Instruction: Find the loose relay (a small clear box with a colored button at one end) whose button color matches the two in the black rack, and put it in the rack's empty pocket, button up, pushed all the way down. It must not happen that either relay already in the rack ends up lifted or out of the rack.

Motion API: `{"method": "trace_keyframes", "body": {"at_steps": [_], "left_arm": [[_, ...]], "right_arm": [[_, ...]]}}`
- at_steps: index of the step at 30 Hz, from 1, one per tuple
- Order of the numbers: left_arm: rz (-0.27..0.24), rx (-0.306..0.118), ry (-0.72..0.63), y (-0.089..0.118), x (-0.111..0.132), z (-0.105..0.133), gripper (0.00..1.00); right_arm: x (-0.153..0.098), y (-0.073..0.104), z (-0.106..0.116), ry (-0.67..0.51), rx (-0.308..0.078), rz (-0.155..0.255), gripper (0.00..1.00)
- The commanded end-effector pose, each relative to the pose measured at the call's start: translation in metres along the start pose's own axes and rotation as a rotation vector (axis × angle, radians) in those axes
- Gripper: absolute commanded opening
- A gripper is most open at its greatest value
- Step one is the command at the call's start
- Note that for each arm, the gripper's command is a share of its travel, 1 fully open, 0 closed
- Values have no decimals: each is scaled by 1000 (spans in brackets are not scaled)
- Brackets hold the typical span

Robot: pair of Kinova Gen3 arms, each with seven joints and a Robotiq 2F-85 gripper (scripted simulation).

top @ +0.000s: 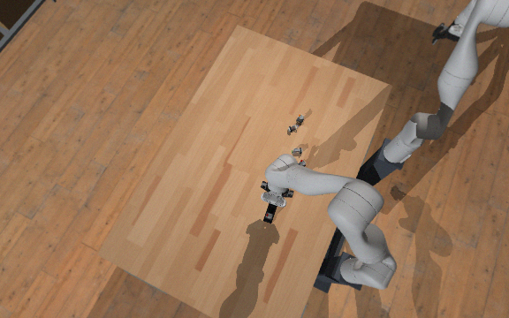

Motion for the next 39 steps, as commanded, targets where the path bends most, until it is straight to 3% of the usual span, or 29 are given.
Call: {"method": "trace_keyframes", "body": {"at_steps": [1, 12, 19, 32, 34, 39], "left_arm": [[4, -3, -7, 0, 0, 0, 99], [3, -3, -12, 0, -1, 1, 99], [-5, 3, -88, 0, -5, 9, 99], [-17, 10, -681, -5, -37, 72, 99], [-17, 10, -681, -5, -37, 72, 99], [-18, 10, -945, -5, -55, 100, 99]], "right_arm": [[-3, 0, 0, 9, 4, -7, 1000], [-3, 0, 0, 9, 4, -7, 1000], [-3, 0, 0, 9, 4, -7, 1000], [-3, 0, 0, 9, 4, -7, 1000], [-3, 0, 0, 9, 4, -7, 1000], [-3, 0, 0, 9, 4, -7, 1000]]}}
Point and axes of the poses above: on each arm, the point where the finger pads meet when closed, its own y axis back along the fingers, its own x axis across the jaws, z = x × y, the point moved 4 cm from there along y, back along the fingers
